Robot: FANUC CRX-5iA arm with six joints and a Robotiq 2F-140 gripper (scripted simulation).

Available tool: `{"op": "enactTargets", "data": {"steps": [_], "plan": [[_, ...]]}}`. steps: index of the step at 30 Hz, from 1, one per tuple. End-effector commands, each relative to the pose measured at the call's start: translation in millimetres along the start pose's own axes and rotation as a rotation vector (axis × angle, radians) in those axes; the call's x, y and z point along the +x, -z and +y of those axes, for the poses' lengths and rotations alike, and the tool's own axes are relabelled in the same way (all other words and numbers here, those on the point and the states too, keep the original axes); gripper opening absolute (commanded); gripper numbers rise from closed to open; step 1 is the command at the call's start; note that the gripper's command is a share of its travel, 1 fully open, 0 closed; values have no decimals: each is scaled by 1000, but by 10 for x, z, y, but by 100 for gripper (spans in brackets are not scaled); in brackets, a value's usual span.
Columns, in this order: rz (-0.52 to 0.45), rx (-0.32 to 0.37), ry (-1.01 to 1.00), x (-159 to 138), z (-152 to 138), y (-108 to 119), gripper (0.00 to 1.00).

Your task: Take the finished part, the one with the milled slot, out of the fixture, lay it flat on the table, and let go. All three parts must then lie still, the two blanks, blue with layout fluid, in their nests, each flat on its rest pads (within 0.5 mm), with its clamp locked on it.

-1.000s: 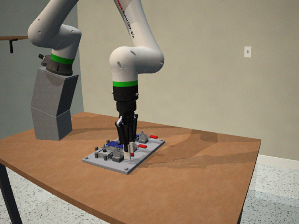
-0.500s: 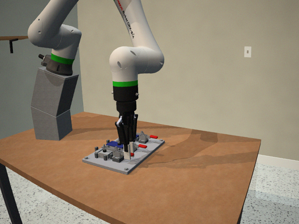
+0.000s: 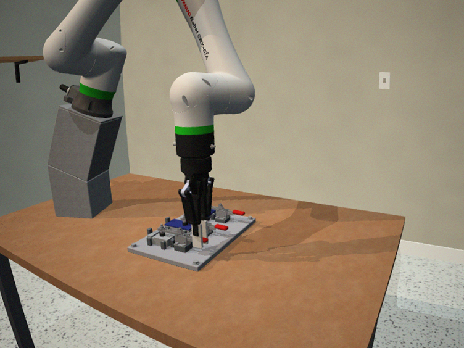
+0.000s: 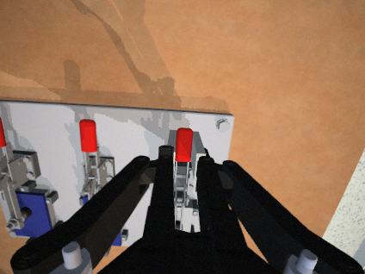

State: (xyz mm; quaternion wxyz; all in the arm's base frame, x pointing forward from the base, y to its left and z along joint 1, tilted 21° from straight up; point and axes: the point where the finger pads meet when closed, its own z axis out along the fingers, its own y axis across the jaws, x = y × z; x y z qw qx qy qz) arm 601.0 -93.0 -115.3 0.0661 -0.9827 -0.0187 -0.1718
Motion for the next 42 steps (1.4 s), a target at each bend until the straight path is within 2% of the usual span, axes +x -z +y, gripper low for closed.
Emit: {"op": "enactTargets", "data": {"steps": [1,42], "plan": [[0,0,0,1,1,1,11],[0,0,0,-42,1,99,11]]}}
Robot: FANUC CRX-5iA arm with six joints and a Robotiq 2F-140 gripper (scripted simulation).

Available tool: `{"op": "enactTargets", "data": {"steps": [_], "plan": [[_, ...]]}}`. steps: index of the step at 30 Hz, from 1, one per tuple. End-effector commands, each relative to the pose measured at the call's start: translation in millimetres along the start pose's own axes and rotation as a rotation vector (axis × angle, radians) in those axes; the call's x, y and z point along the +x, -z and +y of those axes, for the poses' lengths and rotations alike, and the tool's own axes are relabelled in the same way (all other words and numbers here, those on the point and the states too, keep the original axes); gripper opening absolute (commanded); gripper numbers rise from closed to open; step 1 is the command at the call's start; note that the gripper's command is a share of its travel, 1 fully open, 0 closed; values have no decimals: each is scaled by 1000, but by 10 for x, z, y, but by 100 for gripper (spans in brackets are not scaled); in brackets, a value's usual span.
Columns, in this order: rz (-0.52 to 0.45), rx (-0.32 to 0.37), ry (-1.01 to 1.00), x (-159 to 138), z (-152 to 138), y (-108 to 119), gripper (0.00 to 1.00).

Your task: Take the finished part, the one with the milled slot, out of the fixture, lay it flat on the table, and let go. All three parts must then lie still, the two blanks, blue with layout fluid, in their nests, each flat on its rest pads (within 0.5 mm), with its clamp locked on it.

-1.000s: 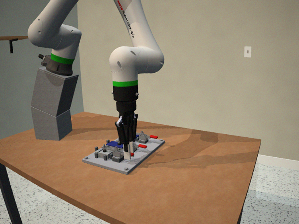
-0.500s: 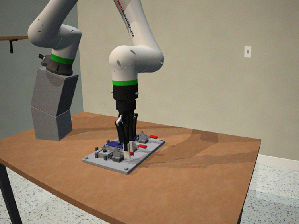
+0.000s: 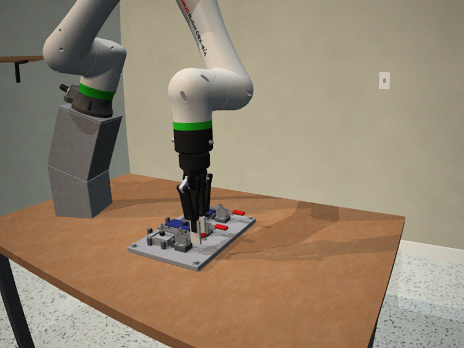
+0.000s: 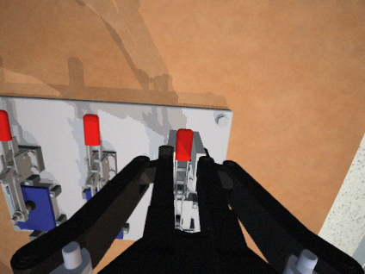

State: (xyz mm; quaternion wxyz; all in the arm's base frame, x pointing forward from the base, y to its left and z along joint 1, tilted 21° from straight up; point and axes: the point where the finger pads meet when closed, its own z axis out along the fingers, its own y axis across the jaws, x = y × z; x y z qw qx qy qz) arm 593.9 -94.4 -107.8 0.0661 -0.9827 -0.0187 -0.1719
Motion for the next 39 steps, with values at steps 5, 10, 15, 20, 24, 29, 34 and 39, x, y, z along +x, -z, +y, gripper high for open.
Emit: {"op": "enactTargets", "data": {"steps": [5,10,15,20,24,29,34,39], "plan": [[0,0,0,-17,1,32,11],[0,0,0,-40,1,61,11],[0,0,0,-67,1,92,11],[0,0,0,-86,1,110,11],[0,0,0,-112,1,134,11],[0,0,0,-153,1,162,11],[0,0,0,-177,1,177,11],[0,0,0,-219,1,197,11]]}}
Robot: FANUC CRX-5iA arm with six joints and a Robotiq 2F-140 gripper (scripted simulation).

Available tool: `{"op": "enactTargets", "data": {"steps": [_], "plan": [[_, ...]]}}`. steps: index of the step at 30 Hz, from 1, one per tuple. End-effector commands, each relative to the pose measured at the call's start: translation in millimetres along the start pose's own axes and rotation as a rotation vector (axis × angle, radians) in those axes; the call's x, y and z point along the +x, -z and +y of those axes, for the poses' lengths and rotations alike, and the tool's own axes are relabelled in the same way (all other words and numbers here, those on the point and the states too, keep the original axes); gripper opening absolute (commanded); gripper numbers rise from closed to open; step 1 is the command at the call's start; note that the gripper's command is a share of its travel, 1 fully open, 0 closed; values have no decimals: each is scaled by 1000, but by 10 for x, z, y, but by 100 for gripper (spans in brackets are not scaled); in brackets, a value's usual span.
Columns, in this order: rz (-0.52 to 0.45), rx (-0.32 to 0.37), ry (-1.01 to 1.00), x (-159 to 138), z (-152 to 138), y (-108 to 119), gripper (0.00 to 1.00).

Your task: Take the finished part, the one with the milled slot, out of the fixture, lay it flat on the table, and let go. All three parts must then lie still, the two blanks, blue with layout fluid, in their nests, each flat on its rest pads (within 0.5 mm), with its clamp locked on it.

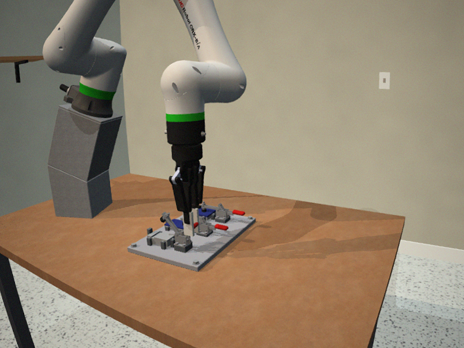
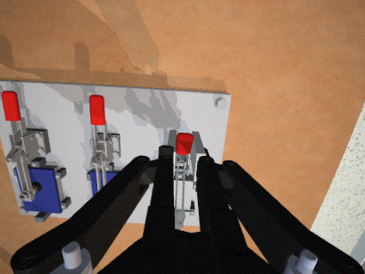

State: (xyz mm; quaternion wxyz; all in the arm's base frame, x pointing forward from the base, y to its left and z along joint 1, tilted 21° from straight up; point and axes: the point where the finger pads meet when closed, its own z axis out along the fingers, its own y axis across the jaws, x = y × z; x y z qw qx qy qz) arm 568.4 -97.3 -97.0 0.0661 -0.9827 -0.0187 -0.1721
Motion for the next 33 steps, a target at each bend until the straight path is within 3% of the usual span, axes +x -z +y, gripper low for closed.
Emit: {"op": "enactTargets", "data": {"steps": [1,33], "plan": [[0,0,0,-24,1,11,11],[0,0,0,-205,1,44,11]]}}
